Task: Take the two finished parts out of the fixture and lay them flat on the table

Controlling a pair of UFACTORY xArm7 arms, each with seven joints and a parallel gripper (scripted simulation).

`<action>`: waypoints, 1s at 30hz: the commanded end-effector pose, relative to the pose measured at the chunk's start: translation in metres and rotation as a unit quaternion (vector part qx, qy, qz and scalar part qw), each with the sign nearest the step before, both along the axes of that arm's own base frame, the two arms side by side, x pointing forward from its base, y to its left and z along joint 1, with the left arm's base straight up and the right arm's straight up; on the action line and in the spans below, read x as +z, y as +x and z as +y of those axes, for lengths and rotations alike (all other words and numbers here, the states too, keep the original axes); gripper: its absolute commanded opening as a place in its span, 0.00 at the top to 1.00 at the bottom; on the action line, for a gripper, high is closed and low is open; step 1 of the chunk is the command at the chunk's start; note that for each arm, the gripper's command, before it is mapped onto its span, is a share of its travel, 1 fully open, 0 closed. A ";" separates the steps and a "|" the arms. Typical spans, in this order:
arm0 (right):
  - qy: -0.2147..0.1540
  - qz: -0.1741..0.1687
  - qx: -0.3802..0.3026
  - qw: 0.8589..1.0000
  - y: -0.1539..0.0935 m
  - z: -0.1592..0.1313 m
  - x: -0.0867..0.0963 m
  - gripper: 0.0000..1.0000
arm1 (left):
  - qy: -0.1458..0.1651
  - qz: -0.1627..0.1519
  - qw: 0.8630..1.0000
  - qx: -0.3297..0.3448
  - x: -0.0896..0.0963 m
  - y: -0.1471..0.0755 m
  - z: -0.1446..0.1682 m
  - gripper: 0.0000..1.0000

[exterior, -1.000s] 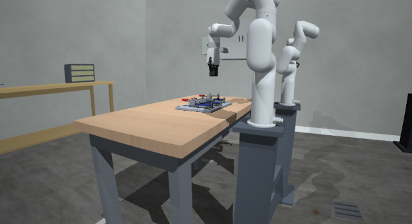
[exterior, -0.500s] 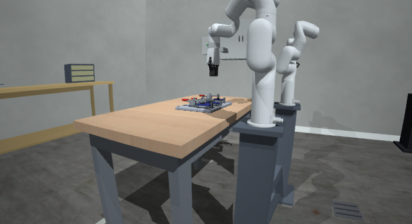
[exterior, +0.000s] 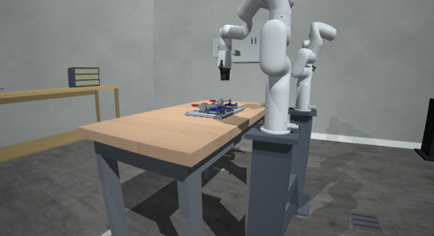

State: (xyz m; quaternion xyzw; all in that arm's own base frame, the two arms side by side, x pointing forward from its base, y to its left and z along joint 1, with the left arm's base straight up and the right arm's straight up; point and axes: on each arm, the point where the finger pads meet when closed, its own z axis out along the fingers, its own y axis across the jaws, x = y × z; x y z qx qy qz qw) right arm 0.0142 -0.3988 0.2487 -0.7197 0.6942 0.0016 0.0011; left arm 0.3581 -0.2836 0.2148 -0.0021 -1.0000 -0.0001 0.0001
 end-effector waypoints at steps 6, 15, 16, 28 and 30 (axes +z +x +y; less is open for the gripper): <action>-0.002 0.000 0.000 1.000 0.000 -0.001 0.001 0.00 | -0.001 -0.002 1.000 0.000 0.002 0.001 -0.001 0.52; -0.002 0.000 0.000 1.000 0.000 -0.001 0.001 0.00 | -0.001 -0.002 1.000 0.000 0.002 0.001 -0.001 0.52; -0.002 0.000 0.000 1.000 0.000 -0.001 0.001 0.00 | -0.001 -0.002 1.000 0.000 0.002 0.001 -0.001 0.52; -0.002 0.000 0.000 1.000 0.000 -0.001 0.001 0.00 | -0.001 -0.002 1.000 0.000 -0.011 0.001 -0.001 0.52; -0.002 0.000 0.000 1.000 0.000 -0.001 0.001 0.00 | -0.001 -0.002 1.000 0.000 -0.015 0.001 -0.001 0.52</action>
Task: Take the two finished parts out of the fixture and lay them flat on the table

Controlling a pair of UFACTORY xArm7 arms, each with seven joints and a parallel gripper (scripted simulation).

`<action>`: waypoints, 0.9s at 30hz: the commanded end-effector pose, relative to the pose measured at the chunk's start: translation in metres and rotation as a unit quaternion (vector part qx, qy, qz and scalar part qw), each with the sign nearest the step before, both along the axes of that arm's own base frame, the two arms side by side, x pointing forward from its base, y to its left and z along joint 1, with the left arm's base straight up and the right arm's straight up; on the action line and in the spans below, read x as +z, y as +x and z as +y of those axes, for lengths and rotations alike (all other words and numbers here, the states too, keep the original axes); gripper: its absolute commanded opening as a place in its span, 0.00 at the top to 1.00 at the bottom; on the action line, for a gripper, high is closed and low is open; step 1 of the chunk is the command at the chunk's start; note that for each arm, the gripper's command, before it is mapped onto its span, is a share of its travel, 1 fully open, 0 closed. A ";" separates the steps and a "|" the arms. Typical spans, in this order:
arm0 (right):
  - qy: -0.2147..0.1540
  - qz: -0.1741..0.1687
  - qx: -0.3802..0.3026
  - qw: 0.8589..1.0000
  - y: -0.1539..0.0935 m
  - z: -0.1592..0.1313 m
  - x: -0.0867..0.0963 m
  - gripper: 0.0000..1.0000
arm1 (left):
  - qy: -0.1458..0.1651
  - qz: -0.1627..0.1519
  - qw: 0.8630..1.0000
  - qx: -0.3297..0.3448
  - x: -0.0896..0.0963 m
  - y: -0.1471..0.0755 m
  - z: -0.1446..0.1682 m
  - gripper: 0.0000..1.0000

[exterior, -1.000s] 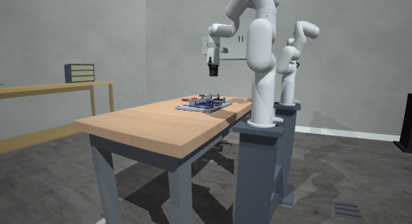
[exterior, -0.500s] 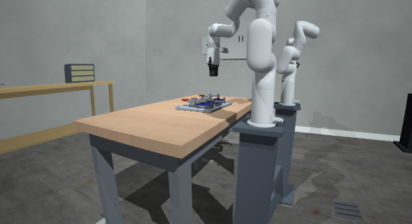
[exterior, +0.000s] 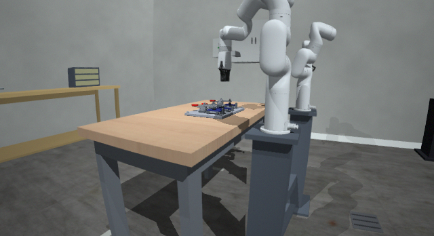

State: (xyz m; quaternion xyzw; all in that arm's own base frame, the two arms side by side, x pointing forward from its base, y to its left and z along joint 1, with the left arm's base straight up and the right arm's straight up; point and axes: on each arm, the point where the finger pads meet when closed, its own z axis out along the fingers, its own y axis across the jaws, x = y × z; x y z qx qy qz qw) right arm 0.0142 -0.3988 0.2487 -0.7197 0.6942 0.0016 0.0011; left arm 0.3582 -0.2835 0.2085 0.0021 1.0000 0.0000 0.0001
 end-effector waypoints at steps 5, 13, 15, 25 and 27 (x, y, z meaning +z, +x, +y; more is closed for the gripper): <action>-0.002 0.000 0.000 1.000 0.000 -0.001 0.001 0.00 | -0.001 -0.002 1.000 0.000 -0.027 0.001 -0.001 0.52; -0.002 0.000 0.000 1.000 0.000 -0.001 0.001 0.00 | -0.001 -0.002 1.000 0.000 -0.051 0.001 -0.001 0.52; -0.002 0.000 0.000 1.000 0.000 -0.001 0.001 0.00 | -0.001 -0.002 1.000 0.000 -0.052 0.001 -0.001 0.52; -0.002 0.000 0.000 1.000 0.000 -0.001 0.001 0.00 | -0.001 -0.002 1.000 0.000 -0.052 0.010 -0.001 0.52; -0.002 0.000 0.000 1.000 0.000 -0.001 0.001 0.00 | -0.001 -0.002 1.000 0.000 -0.052 0.018 -0.001 0.52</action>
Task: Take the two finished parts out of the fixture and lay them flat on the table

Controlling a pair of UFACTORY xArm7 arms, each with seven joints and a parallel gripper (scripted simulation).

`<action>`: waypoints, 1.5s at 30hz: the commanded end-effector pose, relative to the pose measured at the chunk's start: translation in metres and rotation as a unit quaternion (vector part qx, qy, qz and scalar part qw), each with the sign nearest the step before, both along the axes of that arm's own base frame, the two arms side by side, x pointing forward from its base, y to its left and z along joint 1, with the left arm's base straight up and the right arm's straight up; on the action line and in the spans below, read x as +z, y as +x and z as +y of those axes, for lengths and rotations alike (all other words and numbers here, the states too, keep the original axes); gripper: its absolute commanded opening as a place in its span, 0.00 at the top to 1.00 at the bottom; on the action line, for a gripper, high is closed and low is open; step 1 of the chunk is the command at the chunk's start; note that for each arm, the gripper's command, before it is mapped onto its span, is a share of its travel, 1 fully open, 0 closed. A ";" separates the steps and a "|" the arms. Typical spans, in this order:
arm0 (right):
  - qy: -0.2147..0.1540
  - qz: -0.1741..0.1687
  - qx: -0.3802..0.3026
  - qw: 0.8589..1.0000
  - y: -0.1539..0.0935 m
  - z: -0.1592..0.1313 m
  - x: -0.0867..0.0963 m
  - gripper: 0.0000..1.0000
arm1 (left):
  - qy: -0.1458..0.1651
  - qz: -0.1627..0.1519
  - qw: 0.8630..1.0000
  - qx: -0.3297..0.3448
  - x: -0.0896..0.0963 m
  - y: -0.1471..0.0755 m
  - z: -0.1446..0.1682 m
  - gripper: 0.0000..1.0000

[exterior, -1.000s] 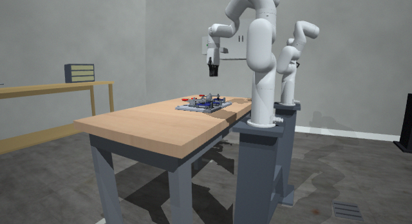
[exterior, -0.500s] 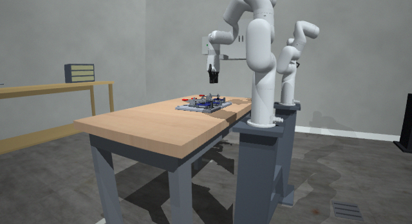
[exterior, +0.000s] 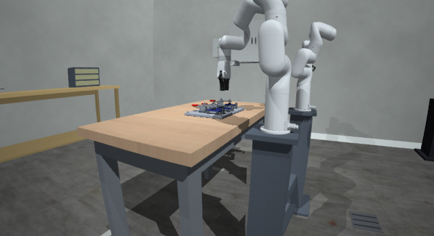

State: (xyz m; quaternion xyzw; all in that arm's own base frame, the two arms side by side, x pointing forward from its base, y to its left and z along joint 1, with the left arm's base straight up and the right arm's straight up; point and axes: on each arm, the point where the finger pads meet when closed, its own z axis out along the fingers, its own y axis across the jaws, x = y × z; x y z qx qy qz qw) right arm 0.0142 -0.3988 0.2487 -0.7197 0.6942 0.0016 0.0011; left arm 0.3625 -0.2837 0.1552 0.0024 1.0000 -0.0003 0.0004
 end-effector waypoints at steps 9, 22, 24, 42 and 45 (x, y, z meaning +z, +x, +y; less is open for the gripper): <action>-0.002 0.000 0.000 1.000 0.000 -0.001 0.001 0.00 | -0.001 -0.001 1.000 0.000 0.001 0.058 -0.001 0.52; -0.002 0.000 0.000 1.000 0.000 -0.001 0.001 0.00 | -0.001 -0.002 1.000 0.000 0.002 0.130 -0.001 0.52; -0.002 0.000 0.000 1.000 0.000 -0.001 0.001 0.00 | -0.001 -0.002 1.000 0.000 0.002 0.132 -0.001 0.52; -0.002 0.000 0.000 1.000 0.000 -0.001 0.001 0.00 | -0.001 -0.002 1.000 0.000 -0.006 0.136 -0.001 0.52; -0.002 0.000 0.000 1.000 0.000 -0.001 0.001 0.00 | -0.001 -0.002 1.000 0.000 -0.014 0.136 -0.001 0.52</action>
